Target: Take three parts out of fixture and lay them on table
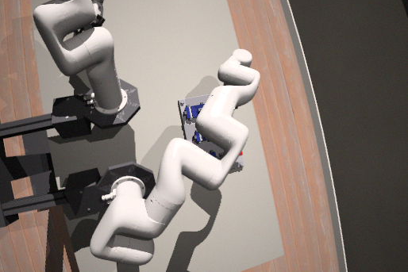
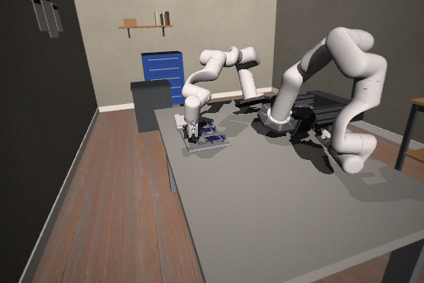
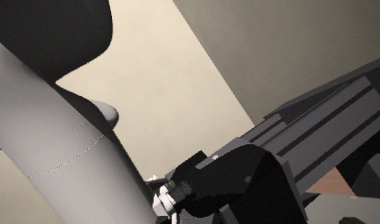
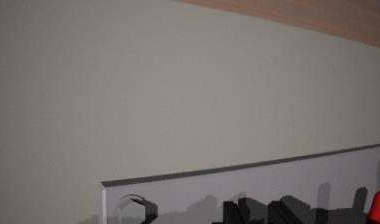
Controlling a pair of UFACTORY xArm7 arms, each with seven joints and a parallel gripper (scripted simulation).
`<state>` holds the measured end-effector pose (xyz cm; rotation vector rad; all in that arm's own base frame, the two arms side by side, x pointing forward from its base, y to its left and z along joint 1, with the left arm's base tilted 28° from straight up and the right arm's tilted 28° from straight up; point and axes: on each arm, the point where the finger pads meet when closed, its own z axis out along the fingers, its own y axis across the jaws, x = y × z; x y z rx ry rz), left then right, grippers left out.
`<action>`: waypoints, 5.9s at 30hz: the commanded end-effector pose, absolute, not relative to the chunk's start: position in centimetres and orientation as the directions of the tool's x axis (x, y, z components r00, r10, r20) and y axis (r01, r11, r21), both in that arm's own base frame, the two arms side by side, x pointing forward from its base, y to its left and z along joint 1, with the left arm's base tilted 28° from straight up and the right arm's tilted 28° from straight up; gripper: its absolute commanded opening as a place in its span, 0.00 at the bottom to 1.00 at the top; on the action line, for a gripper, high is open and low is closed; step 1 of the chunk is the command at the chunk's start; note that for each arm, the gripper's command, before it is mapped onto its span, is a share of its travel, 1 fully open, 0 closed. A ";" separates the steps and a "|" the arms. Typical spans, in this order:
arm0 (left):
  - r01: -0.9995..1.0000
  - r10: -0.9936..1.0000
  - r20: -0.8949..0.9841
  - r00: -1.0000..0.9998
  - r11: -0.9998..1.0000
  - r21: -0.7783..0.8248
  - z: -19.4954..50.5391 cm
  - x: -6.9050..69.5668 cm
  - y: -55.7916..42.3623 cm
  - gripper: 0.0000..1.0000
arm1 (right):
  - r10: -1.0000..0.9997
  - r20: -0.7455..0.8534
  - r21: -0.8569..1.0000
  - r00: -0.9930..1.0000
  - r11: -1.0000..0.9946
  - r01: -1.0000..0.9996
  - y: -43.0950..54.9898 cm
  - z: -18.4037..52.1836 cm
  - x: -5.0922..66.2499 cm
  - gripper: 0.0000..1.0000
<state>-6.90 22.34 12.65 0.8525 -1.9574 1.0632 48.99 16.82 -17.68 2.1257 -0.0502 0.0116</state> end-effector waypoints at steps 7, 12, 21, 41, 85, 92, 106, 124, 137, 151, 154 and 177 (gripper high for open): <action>-0.813 -0.202 0.839 -0.506 0.437 -0.385 12.7 -6.9 22.4 1.00 | -0.029 0.032 0.846 0.999 -0.531 -0.043 17.2 -17.5 49.1 0.00; -0.813 -0.202 0.839 -0.506 0.437 -0.385 12.7 -6.9 22.4 1.00 | -0.029 0.032 0.846 0.999 -0.531 -0.043 17.2 -17.5 49.1 0.00; -0.813 -0.202 0.839 -0.506 0.437 -0.385 12.7 -6.9 22.4 1.00 | -0.029 0.032 0.846 0.999 -0.531 -0.043 17.2 -17.5 49.1 0.30; -0.813 -0.202 0.839 -0.506 0.437 -0.385 12.7 -6.9 22.4 1.00 | -0.029 0.032 0.846 0.999 -0.531 -0.043 17.2 -17.5 49.1 0.30; -0.813 -0.202 0.839 -0.506 0.437 -0.385 12.7 -6.9 22.4 1.00 | -0.029 0.032 0.846 0.999 -0.531 -0.043 22.0 -14.4 49.2 0.30; -0.813 -0.202 0.839 -0.506 0.437 -0.385 12.7 -6.9 22.4 1.00 | -0.029 0.032 0.846 0.999 -0.531 -0.043 22.2 -14.3 49.2 0.30; -0.813 -0.202 0.839 -0.506 0.437 -0.385 12.7 -6.9 22.4 1.00 | -0.029 0.031 0.723 0.999 -0.690 -0.043 22.3 -14.4 49.4 0.30; -0.813 -0.202 0.839 -0.506 0.437 -0.385 12.7 -6.9 22.4 1.00 | -0.029 0.032 0.467 0.999 -0.883 -0.040 22.2 -14.3 49.2 0.30; -0.813 -0.202 0.839 -0.506 0.437 -0.385 12.7 -6.9 22.4 1.00 | -0.029 0.032 0.467 0.999 -0.883 -0.040 22.2 -14.3 49.2 0.30; -0.813 -0.202 0.839 -0.506 0.437 -0.385 12.7 -6.9 22.4 1.00 | -0.029 0.032 0.467 0.999 -0.883 -0.040 22.3 -14.3 49.2 0.30; -0.813 -0.202 0.839 -0.506 0.437 -0.385 12.7 -6.9 22.4 1.00 | -0.029 0.032 0.467 0.999 -0.883 -0.040 22.3 -14.2 49.2 0.30; -0.813 -0.202 0.839 -0.506 0.437 -0.385 12.7 -6.9 22.4 1.00 | -0.029 0.032 0.467 0.999 -0.883 -0.040 24.1 -10.7 49.1 0.30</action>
